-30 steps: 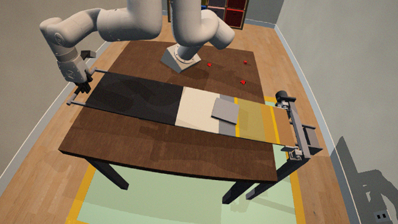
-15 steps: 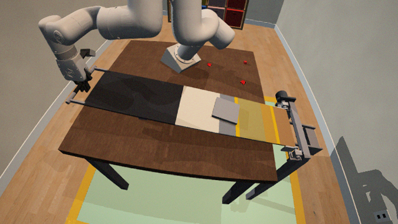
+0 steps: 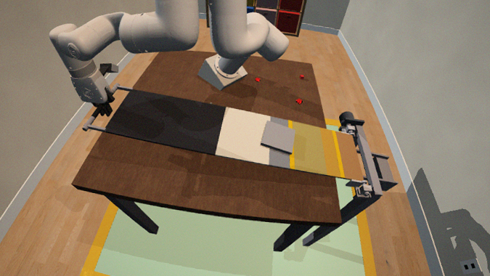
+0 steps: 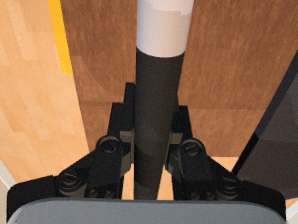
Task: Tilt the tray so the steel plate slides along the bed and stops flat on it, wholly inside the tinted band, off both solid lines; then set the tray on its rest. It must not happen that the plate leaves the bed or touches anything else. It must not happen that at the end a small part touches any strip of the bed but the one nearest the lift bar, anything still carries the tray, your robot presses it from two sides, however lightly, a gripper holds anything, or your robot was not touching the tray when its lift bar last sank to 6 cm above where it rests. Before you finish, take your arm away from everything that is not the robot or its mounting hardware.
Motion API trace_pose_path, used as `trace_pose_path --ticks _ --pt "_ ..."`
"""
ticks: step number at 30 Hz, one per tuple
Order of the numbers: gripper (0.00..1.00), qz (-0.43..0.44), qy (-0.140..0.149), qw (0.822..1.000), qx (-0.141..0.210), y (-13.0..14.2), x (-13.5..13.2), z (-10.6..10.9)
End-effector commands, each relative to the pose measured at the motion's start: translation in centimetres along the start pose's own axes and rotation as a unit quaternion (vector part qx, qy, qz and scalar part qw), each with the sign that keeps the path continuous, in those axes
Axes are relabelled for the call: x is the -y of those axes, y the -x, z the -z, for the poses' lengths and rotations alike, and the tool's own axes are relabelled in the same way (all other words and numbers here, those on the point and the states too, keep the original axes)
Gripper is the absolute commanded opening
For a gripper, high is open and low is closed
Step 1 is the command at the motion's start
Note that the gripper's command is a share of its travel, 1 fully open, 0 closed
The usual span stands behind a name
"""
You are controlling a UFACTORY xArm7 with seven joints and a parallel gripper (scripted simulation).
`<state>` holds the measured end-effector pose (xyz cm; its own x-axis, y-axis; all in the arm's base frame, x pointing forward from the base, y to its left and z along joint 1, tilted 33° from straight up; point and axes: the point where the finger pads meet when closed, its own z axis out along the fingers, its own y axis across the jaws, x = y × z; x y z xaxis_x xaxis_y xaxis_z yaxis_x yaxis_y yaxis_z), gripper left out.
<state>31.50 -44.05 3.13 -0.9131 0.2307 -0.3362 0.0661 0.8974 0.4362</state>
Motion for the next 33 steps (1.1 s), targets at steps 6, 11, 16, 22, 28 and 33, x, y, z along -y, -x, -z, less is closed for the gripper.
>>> trace_pose_path --ticks 6,11,16,22,28,33 --pt "0.00 0.000 -0.005 1.000 0.001 0.1 0.7 -4.1" --pt "0.00 0.000 -0.005 1.000 0.001 0.1 0.6 -2.3" --pt "0.00 0.000 -0.005 1.000 0.001 0.1 -0.1 2.9" --pt "0.00 0.000 -0.005 1.000 0.001 0.1 0.8 -4.2" --pt "0.00 0.000 -0.005 1.000 0.001 0.1 0.6 -2.4" --pt "0.00 0.000 -0.005 1.000 0.001 0.1 -0.1 2.8"
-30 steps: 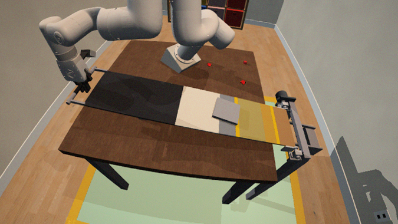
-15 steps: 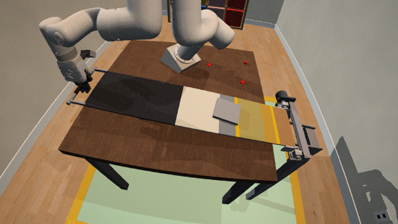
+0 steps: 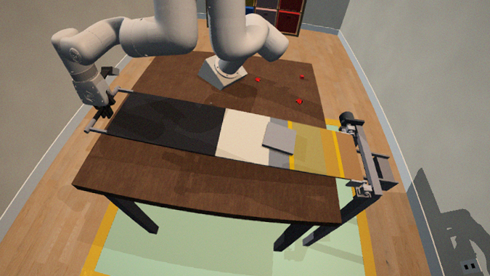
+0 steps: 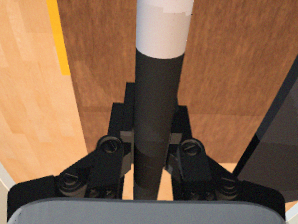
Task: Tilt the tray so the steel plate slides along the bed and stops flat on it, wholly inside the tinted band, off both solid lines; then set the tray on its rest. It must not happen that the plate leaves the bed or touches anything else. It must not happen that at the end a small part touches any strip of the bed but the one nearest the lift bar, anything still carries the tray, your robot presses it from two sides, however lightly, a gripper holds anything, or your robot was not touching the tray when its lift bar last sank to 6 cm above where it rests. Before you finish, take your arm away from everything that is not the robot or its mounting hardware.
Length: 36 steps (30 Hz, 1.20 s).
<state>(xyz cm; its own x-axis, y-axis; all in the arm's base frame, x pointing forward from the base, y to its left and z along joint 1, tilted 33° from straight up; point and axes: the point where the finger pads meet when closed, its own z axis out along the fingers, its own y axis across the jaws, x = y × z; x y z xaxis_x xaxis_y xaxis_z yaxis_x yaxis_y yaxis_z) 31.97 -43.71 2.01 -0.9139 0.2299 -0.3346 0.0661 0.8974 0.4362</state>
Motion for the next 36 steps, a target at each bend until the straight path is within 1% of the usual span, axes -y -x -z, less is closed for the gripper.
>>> trace_pose_path --ticks 1,3,4,5,10,11,12,14,15,16,17,18,20,21,22,27,28,29,31,32,33,34,35,36 --pt "0.00 0.000 -0.005 1.000 0.002 0.1 0.0 2.7" --pt "0.00 0.000 -0.005 1.000 0.002 0.1 0.4 -1.1" --pt "0.00 0.000 -0.005 1.000 0.002 0.1 0.6 -2.5" --pt "0.00 0.000 -0.005 1.000 0.002 0.1 0.6 -3.0" --pt "0.00 0.000 -0.005 1.000 0.002 0.1 0.6 -3.0" --pt "0.00 0.000 -0.005 1.000 0.002 0.1 0.6 -2.6" --pt "0.00 0.000 -0.005 1.000 0.002 0.1 0.4 -1.2" --pt "0.00 0.000 -0.005 1.000 0.002 0.1 0.0 2.6" --pt "0.00 0.000 -0.005 1.000 0.002 0.1 -0.3 4.0" --pt "0.00 0.000 -0.005 1.000 0.002 0.1 -0.3 4.5" --pt "0.00 0.000 -0.005 1.000 0.002 0.1 -0.3 4.0" --pt "0.00 0.000 -0.005 1.000 0.002 0.1 0.0 2.6" --pt "0.00 0.000 -0.005 1.000 0.002 0.1 0.4 -1.2" --pt "0.00 0.000 -0.005 1.000 0.002 0.1 0.6 -2.6" --pt "0.00 0.000 -0.005 1.000 0.002 0.1 0.6 -3.1" --pt "0.00 0.000 -0.005 1.000 0.002 0.1 0.6 -3.1" --pt "0.00 0.000 -0.005 1.000 0.002 0.1 0.6 -2.6" --pt "0.00 0.000 -0.005 1.000 0.002 0.1 0.4 -1.2" --pt "0.00 0.000 -0.005 1.000 0.002 0.1 0.0 2.6" --pt "0.00 0.000 -0.005 1.000 0.002 0.1 -0.3 4.0" --pt "0.00 0.000 -0.005 1.000 0.002 0.1 -0.3 4.5" --pt "0.00 0.000 -0.005 1.000 0.002 0.1 -0.3 4.0" --pt "0.00 0.000 -0.005 1.000 0.002 0.1 0.0 2.6" --pt "0.00 0.000 -0.005 1.000 0.002 0.1 0.2 0.7"
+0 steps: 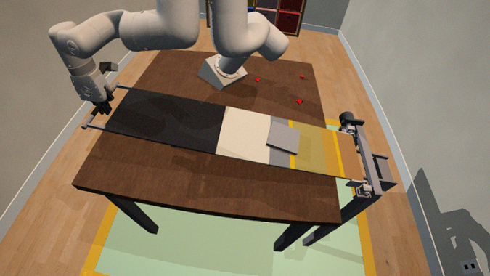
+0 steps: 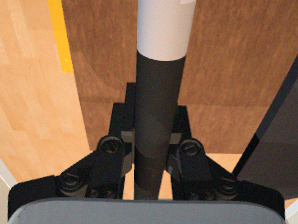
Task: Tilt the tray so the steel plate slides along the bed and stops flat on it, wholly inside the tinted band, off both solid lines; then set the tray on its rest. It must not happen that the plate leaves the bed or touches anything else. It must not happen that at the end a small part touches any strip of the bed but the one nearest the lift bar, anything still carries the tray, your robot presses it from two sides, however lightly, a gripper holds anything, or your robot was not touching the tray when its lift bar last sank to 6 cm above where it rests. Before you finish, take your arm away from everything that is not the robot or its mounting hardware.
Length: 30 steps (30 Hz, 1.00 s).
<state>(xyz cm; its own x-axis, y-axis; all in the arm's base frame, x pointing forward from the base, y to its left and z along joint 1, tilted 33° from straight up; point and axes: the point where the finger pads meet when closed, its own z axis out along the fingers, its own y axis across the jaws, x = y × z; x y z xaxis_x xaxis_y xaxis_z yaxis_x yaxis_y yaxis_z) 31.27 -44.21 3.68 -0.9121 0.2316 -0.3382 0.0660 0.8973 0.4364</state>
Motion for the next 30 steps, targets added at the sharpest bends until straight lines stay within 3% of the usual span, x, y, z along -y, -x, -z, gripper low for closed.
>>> trace_pose_path --ticks 1,3,8,9,12,14,16,19,25,27,30 --pt "0.00 0.001 -0.005 1.000 0.000 0.1 0.7 -3.1" --pt "0.00 0.001 -0.005 1.000 0.000 0.1 0.9 -5.0" --pt "0.00 0.001 -0.005 1.000 0.000 0.1 0.9 -5.0" --pt "0.00 0.001 -0.005 1.000 0.000 0.1 0.8 -4.5" --pt "0.00 0.000 -0.005 1.000 0.000 0.1 0.2 0.7" --pt "0.00 0.000 -0.005 1.000 0.000 0.1 -0.1 2.6" --pt "0.00 0.000 -0.005 1.000 0.000 0.1 0.2 0.7" --pt "0.00 0.001 -0.005 1.000 0.000 0.1 0.8 -4.5" --pt "0.00 0.001 -0.005 1.000 0.000 0.1 0.9 -5.0" --pt "0.00 0.001 -0.005 1.000 0.000 0.1 0.7 -3.1" --pt "0.00 0.001 -0.005 1.000 0.000 0.1 0.0 2.0"
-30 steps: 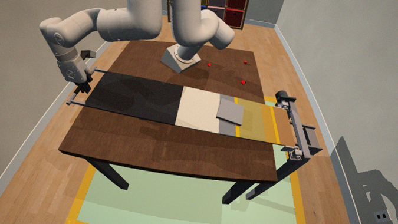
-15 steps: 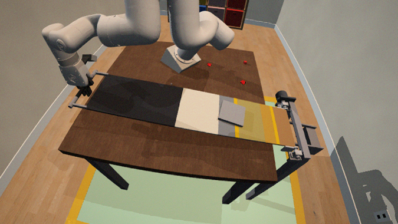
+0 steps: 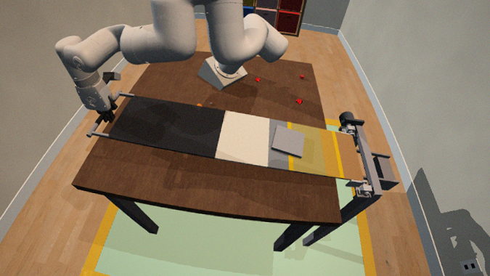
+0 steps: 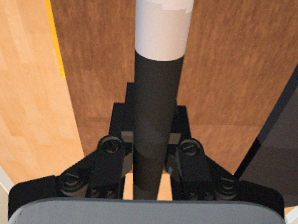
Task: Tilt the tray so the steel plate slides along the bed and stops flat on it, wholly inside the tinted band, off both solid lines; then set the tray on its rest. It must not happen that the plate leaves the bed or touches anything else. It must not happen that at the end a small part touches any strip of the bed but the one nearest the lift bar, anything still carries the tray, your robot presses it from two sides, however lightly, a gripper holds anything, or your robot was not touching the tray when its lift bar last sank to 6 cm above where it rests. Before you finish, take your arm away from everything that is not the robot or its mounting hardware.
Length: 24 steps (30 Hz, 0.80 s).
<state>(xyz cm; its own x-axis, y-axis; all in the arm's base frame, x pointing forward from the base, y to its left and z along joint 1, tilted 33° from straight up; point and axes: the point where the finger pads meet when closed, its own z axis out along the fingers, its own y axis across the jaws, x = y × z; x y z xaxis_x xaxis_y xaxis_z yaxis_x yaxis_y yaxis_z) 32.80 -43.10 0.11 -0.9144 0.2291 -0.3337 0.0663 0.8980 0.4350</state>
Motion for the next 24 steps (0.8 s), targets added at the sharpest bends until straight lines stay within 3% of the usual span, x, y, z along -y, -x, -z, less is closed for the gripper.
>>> trace_pose_path --ticks 1,2,5,7,13,16,18,19,22,24 --pt "0.00 0.000 -0.004 1.000 0.003 0.1 -0.5 6.6" --pt "0.00 0.000 -0.004 1.000 0.003 0.1 -0.5 6.1" --pt "0.00 0.000 -0.004 1.000 0.003 0.1 0.2 0.9" --pt "0.00 0.000 -0.004 1.000 0.003 0.1 0.4 -1.0" --pt "0.00 0.000 -0.004 1.000 0.003 0.1 0.4 -0.5" --pt "0.00 0.000 -0.004 1.000 0.003 0.1 -0.2 4.7" --pt "0.00 0.000 -0.004 1.000 0.003 0.1 -0.5 6.5" --pt "0.00 0.000 -0.004 1.000 0.003 0.1 -0.5 6.0" --pt "0.00 0.000 -0.004 1.000 0.003 0.1 0.2 0.9" --pt "0.00 0.000 -0.004 1.000 0.003 0.1 0.4 -1.0"
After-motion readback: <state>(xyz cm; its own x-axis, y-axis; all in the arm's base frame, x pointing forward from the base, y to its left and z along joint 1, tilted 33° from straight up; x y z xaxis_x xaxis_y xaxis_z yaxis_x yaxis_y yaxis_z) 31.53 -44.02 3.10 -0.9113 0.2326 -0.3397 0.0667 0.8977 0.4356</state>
